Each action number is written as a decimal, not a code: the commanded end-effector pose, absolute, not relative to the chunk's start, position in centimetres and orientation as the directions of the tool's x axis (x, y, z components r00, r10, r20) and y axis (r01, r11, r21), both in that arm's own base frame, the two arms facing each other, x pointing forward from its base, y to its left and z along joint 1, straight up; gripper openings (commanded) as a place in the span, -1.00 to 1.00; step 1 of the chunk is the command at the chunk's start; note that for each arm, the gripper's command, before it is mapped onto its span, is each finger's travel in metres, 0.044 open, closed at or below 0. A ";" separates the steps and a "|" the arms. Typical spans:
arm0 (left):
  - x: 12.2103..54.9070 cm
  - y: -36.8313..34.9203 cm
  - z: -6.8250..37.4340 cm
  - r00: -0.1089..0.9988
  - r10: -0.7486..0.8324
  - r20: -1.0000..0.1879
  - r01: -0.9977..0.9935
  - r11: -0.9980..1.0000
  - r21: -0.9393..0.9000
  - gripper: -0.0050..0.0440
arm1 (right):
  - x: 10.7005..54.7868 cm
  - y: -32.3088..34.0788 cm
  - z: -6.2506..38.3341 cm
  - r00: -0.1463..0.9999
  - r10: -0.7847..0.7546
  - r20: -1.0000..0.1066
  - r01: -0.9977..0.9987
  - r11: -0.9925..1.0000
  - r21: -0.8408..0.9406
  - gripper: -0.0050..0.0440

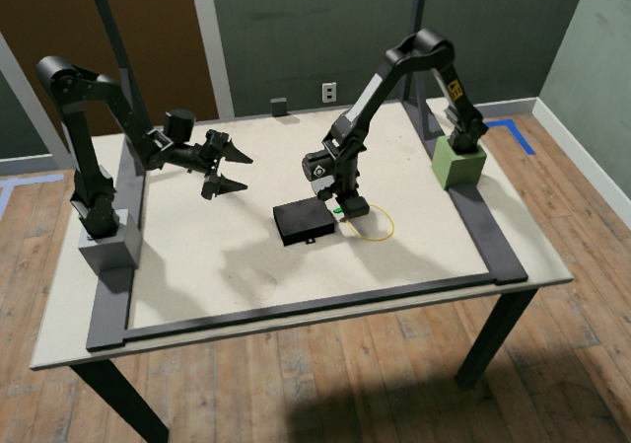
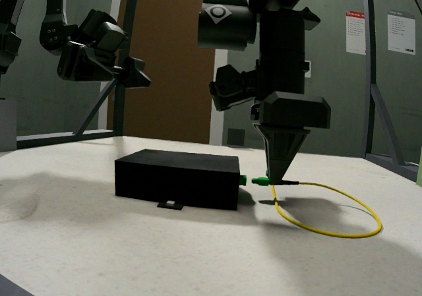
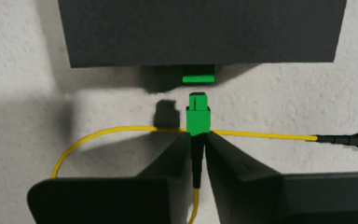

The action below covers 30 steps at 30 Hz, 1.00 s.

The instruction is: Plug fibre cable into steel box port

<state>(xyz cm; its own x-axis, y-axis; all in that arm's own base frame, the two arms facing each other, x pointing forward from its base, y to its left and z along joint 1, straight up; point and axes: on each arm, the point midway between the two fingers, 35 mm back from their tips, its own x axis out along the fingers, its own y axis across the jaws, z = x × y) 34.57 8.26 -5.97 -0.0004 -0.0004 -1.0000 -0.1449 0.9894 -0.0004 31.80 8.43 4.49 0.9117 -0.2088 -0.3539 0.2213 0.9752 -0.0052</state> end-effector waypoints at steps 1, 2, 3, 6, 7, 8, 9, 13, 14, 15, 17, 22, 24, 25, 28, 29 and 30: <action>35.7 8.4 -4.4 0.046 0.010 -0.999 -0.144 0.990 0.003 -1.00 | 32.1 8.7 5.2 0.919 -0.204 -0.337 0.221 0.975 0.015 1.00; 35.8 8.5 -4.1 0.050 0.011 -0.999 -0.144 0.990 0.004 -1.00 | 32.1 8.7 5.2 0.919 -0.204 -0.337 0.221 0.975 0.015 1.00; 35.8 8.5 -4.0 0.050 0.011 -0.999 -0.144 0.990 0.004 -1.00 | 32.1 8.7 5.2 0.919 -0.204 -0.337 0.221 0.975 0.015 1.00; 35.8 8.5 -3.8 0.050 0.011 -0.999 -0.144 0.990 0.004 -1.00 | 32.1 8.7 5.2 0.919 -0.204 -0.337 0.221 0.975 0.015 1.00; 35.8 8.5 -3.8 0.050 0.011 -0.999 -0.144 0.990 0.004 -1.00 | 32.1 8.7 5.2 0.919 -0.204 -0.337 0.221 0.975 0.015 1.00; 35.8 8.5 -3.8 0.050 0.011 -0.999 -0.144 0.990 0.004 -1.00 | 32.1 8.7 5.2 0.919 -0.204 -0.337 0.221 0.975 0.015 1.00; 35.8 8.5 -3.9 0.050 0.011 -0.999 -0.144 0.990 0.004 -1.00 | 32.1 8.7 5.2 0.919 -0.204 -0.337 0.221 0.975 0.015 1.00; 35.3 8.4 -4.6 0.028 0.006 -1.000 -0.145 0.989 0.002 -1.00 | 32.1 8.7 5.2 0.919 -0.204 -0.337 0.221 0.975 0.015 1.00; 35.5 8.4 -4.4 0.033 0.007 -0.999 -0.144 0.990 0.002 -1.00 | 32.1 8.7 5.2 0.919 -0.204 -0.337 0.221 0.975 0.015 1.00; 35.6 8.4 -4.3 0.035 0.007 -0.999 -0.144 0.990 0.002 -1.00 | 32.1 8.7 5.2 0.919 -0.204 -0.337 0.221 0.975 0.015 1.00; 35.6 8.4 -4.4 0.036 0.008 -0.999 -0.144 0.990 0.002 -1.00 | 32.1 8.7 5.2 0.919 -0.204 -0.337 0.221 0.975 0.015 1.00; 35.7 8.4 -4.3 0.035 0.007 -0.999 -0.144 0.990 0.002 -1.00 | 32.1 8.7 5.2 0.919 -0.204 -0.337 0.221 0.975 0.015 1.00; 35.6 8.4 -4.7 0.027 0.006 -1.000 -0.144 0.990 0.002 -1.00 | 32.1 8.7 5.2 0.919 -0.204 -0.337 0.221 0.975 0.015 1.00; 35.5 8.4 -4.8 0.023 0.005 -1.000 -0.144 0.990 0.001 -1.00 | 32.1 8.7 5.2 0.919 -0.204 -0.337 0.221 0.975 0.015 1.00; 35.6 8.4 -4.9 0.023 0.005 -1.000 -0.144 0.990 0.001 -1.00 | 32.1 8.7 5.2 0.919 -0.204 -0.337 0.221 0.975 0.015 1.00; 35.6 8.4 -4.9 0.023 0.005 -1.000 -0.144 0.990 0.001 -1.00 | 32.1 8.7 5.2 0.919 -0.204 -0.337 0.221 0.975 0.015 1.00; 35.6 8.4 -4.8 0.025 0.005 -1.000 -0.144 0.990 0.001 -1.00 | 32.1 8.7 5.2 0.919 -0.204 -0.337 0.221 0.975 0.015 1.00</action>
<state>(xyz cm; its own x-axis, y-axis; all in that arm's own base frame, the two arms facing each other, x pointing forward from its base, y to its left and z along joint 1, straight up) 34.76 8.31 -5.48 -0.0009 -0.0006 -1.0000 -0.1449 0.9894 -0.0004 31.80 8.43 4.49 0.9117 -0.2088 -0.3539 0.2213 0.9752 -0.0052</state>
